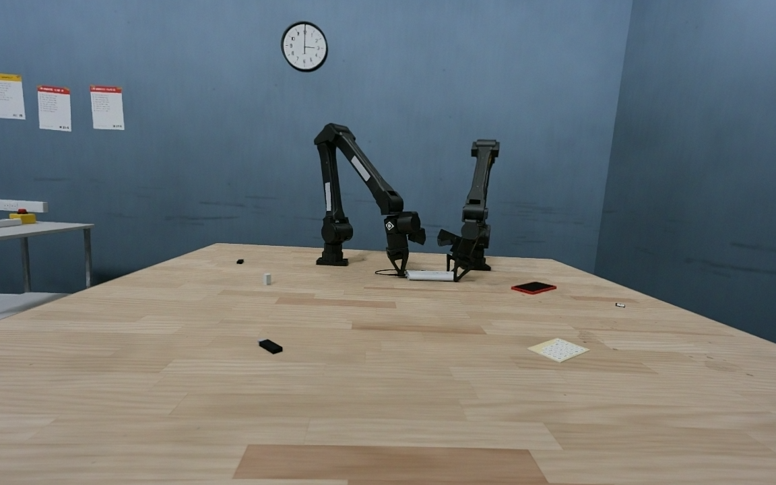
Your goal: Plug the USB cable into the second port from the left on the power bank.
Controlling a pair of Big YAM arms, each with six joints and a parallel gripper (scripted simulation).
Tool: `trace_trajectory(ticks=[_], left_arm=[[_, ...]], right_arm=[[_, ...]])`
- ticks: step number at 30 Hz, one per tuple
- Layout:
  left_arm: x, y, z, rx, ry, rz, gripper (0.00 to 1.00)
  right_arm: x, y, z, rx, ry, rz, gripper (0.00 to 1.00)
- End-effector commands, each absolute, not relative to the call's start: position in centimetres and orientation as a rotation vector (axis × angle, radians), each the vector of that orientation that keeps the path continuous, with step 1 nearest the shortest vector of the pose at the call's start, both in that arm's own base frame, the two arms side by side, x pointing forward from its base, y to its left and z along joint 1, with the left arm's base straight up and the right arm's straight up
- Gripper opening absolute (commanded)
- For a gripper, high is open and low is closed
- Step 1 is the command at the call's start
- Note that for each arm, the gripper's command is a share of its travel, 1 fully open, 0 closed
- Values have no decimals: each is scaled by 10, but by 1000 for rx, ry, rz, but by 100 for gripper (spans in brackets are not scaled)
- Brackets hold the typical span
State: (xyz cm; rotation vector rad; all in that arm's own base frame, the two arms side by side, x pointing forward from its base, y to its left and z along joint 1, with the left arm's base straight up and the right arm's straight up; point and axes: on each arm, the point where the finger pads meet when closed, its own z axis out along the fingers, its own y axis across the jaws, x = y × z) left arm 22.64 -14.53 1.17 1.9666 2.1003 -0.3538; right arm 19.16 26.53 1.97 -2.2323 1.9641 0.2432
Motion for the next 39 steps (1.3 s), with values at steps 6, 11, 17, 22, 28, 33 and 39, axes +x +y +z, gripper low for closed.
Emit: trace_trajectory(ticks=[6,11,17,22,28,33,39], left_arm=[[256,-185,42,1949,1916,-370,79],[259,-191,45,1947,1891,-374,79],[259,-192,46,1946,1887,-375,79],[248,-174,34,1945,1959,-373,79],[235,-153,19,1941,2043,-371,79],[232,-149,16,1940,2063,-370,79],[232,-149,16,1940,2063,-370,79]], right_arm=[[202,347,53,-2192,1818,307,8],[194,347,30,-2219,1921,261,8],[194,347,30,-2219,1921,261,8],[194,339,33,-2216,1917,262,42],[192,337,47,-2194,1893,266,42],[191,325,68,-2185,1883,266,42],[197,313,86,-2175,1870,266,53]])
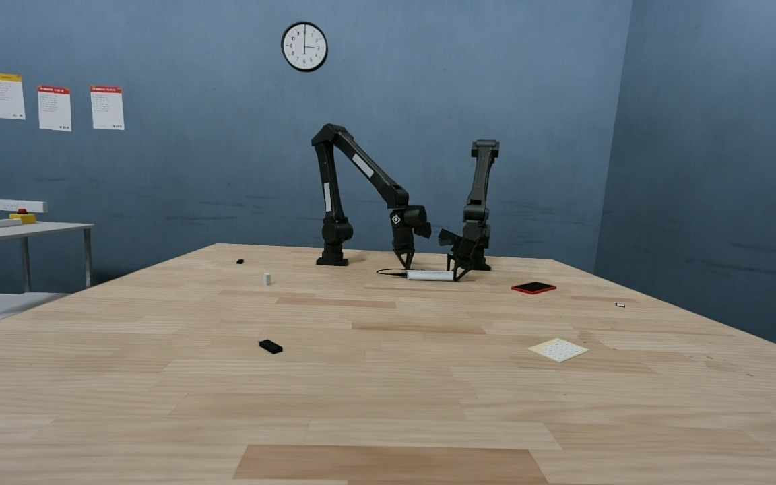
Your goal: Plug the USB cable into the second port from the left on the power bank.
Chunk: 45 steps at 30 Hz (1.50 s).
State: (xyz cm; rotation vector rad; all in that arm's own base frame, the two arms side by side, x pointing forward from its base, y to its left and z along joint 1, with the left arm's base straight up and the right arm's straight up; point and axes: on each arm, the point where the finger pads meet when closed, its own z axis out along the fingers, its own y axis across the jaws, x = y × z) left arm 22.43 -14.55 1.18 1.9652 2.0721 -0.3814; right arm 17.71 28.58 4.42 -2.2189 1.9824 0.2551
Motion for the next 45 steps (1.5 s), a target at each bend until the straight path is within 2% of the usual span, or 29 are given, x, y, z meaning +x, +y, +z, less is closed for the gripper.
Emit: trace_trajectory(ticks=[1,2,4,18,32,45], left_arm=[[232,-149,16,1940,2063,-370,79],[232,-149,16,1940,2063,-370,79],[232,-149,16,1940,2063,-370,100],[252,-143,69,1911,2009,-326,100],[232,-134,54,1939,2061,-368,100],[235,-135,58,1936,2054,-361,100]], right_arm=[[205,312,97,-2164,1858,264,64],[209,307,104,-2163,1859,260,65],[200,289,98,-2194,1893,259,65],[189,287,85,-2239,1921,260,65],[193,283,89,-2226,1882,260,65],[192,259,107,-2010,1737,587,65]])
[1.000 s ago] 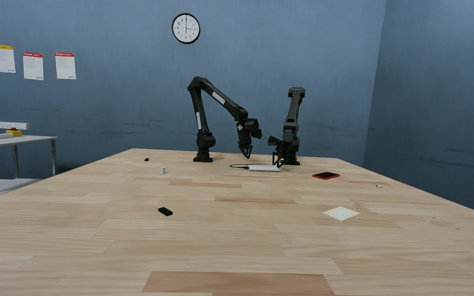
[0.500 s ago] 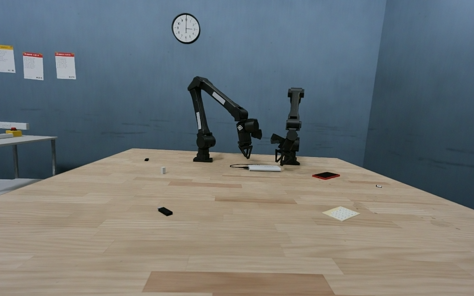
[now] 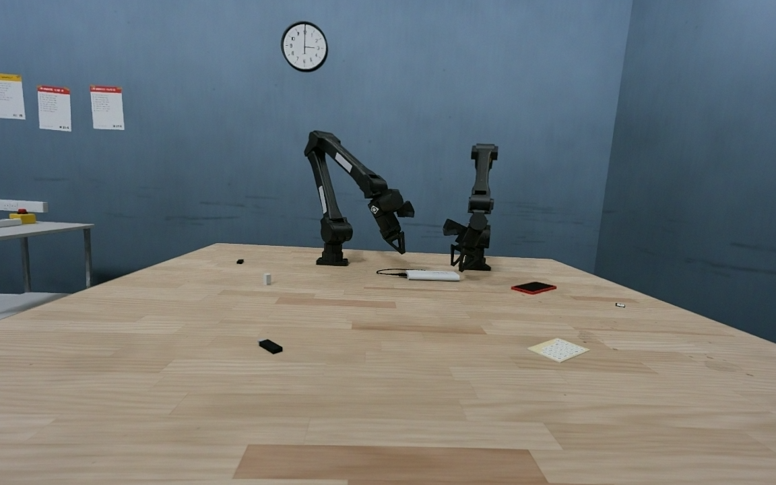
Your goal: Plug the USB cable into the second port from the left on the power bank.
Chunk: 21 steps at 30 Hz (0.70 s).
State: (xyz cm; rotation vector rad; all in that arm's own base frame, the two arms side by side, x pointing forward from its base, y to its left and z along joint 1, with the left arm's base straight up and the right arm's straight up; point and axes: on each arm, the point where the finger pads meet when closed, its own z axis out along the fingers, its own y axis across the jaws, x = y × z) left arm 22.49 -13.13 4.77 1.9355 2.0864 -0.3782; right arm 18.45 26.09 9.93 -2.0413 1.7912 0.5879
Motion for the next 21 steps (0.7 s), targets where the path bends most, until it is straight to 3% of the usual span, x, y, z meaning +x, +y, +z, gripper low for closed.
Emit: trace_trajectory(ticks=[1,21], left_arm=[[235,-135,58,1936,2054,-361,100],[235,-135,58,1936,2054,-361,100]], right_arm=[[192,259,109,-1999,1732,601,65],[194,265,118,-1978,1723,631,65]])
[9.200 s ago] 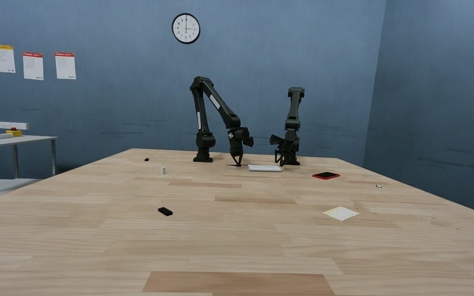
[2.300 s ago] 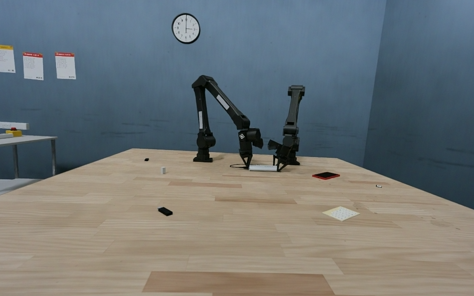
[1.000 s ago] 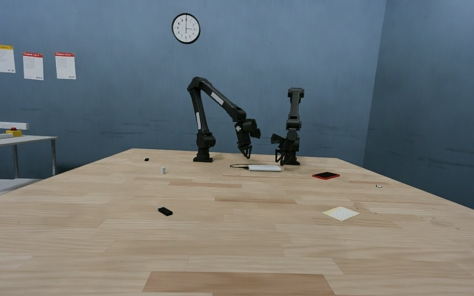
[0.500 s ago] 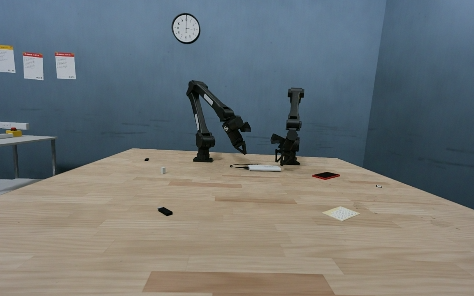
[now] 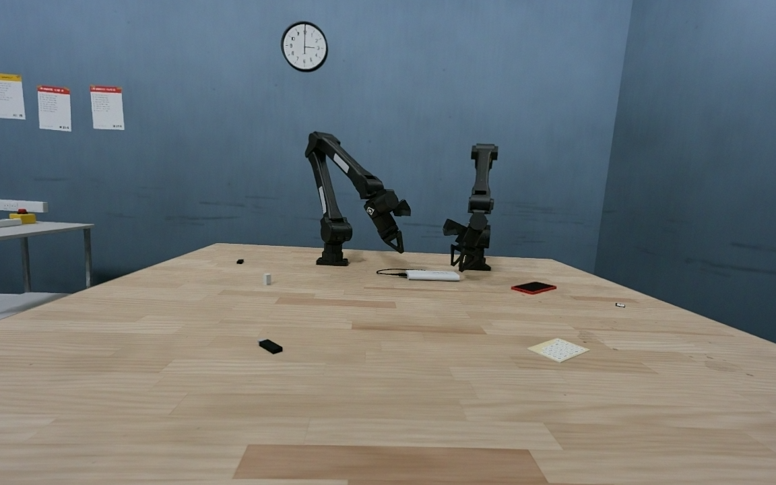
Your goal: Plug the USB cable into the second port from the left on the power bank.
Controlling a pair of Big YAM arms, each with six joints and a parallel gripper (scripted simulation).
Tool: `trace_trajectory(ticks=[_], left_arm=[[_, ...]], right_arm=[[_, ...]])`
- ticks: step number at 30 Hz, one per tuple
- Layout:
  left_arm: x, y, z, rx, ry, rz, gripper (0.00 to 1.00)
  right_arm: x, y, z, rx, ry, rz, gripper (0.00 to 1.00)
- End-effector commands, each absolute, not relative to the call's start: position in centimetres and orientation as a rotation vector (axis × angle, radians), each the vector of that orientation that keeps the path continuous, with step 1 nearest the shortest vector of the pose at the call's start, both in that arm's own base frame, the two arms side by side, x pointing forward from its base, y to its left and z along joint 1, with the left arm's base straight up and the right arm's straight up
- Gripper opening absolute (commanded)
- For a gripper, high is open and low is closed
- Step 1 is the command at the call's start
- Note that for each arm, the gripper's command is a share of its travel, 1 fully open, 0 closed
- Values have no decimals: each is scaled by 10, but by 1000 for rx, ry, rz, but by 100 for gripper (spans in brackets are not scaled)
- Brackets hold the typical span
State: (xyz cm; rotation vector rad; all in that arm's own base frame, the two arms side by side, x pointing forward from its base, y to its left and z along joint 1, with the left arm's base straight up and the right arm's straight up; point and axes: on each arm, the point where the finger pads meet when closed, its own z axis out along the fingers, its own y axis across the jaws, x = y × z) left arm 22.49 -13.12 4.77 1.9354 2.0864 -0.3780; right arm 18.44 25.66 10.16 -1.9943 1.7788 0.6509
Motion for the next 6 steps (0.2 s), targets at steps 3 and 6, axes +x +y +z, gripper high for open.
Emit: trace_trajectory(ticks=[3,6], left_arm=[[235,-135,58,1936,2054,-361,100],[235,-135,58,1936,2054,-361,100]], right_arm=[[194,265,118,-1978,1723,631,65],[194,265,118,-1978,1723,631,65]])
